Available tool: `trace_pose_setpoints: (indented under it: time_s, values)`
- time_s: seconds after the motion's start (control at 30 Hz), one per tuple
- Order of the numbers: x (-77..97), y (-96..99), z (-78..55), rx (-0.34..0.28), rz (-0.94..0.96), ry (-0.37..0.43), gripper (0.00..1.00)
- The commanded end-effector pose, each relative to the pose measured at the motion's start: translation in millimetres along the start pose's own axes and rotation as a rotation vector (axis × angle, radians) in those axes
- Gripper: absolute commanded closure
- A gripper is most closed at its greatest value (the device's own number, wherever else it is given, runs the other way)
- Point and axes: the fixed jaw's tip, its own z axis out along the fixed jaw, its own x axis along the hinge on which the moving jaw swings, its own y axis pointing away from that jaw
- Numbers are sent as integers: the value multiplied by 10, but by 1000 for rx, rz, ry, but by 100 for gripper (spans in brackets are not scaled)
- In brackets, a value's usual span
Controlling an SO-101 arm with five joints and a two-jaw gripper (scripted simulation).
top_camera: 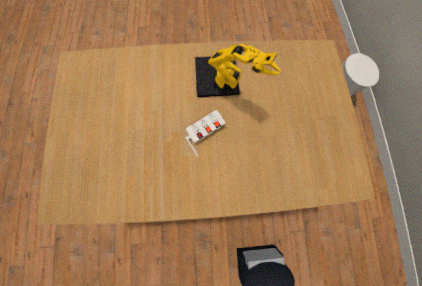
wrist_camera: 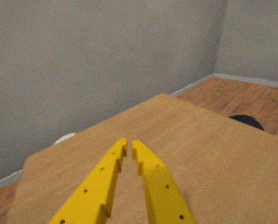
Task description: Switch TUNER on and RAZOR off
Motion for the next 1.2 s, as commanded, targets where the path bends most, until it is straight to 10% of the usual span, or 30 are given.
trace_pose_setpoints:
  time_s: [0.0,1.17]
  values:
    - [18,-53,17,31,-68,21,100]
    - [284,-790,64,273,-923,400,100]
